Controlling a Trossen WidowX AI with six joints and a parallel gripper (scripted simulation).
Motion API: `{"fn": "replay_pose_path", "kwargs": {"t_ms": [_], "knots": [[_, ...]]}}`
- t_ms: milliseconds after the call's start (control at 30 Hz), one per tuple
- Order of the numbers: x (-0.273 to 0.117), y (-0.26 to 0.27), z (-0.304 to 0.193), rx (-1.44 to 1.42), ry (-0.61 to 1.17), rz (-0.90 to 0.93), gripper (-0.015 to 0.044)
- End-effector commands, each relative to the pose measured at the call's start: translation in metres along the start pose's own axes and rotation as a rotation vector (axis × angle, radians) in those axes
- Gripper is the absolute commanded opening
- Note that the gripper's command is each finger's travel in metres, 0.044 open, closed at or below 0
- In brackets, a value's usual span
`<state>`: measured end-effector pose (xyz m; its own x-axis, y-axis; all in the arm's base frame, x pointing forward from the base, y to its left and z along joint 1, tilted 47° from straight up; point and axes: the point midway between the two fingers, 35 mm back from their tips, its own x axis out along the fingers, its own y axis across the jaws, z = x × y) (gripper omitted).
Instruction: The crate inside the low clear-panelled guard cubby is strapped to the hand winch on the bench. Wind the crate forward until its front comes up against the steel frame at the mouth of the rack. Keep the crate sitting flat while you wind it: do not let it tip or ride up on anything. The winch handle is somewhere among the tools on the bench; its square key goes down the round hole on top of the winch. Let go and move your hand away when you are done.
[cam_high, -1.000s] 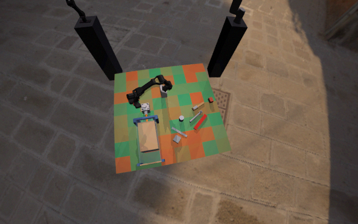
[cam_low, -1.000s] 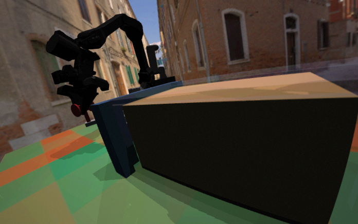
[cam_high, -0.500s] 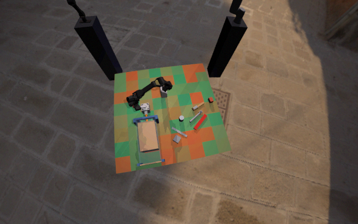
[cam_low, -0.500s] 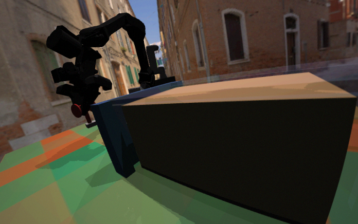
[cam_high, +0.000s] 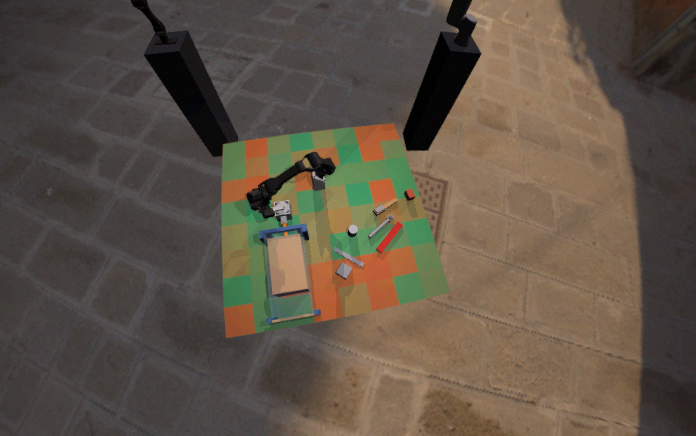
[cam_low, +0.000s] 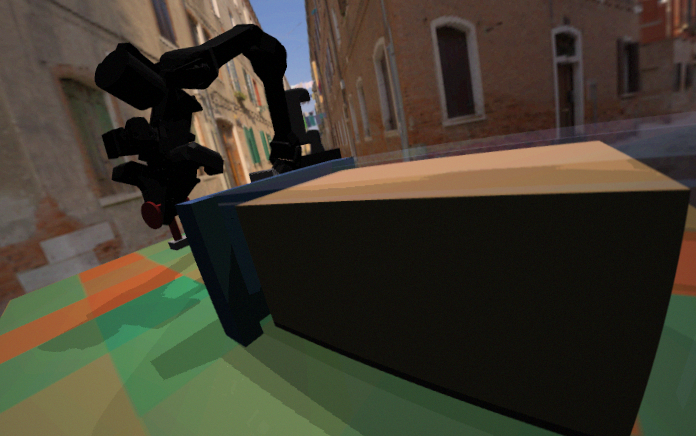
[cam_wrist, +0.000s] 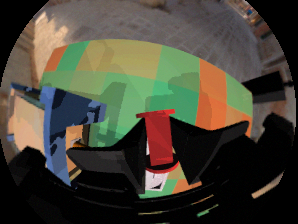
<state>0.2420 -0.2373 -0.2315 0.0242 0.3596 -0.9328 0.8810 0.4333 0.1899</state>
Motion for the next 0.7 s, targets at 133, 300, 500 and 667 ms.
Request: {"fn": "replay_pose_path", "kwargs": {"t_ms": [133, 300, 500, 667], "knots": [[0.001, 0.029, -0.004, -0.018, 0.018, 0.043, 0.0], [0.0, 0.037, -0.004, -0.018, 0.018, 0.043, 0.0], [-0.001, 0.046, -0.006, -0.018, 0.018, 0.044, 0.0], [-0.001, 0.053, -0.008, -0.018, 0.019, 0.044, 0.0]]}}
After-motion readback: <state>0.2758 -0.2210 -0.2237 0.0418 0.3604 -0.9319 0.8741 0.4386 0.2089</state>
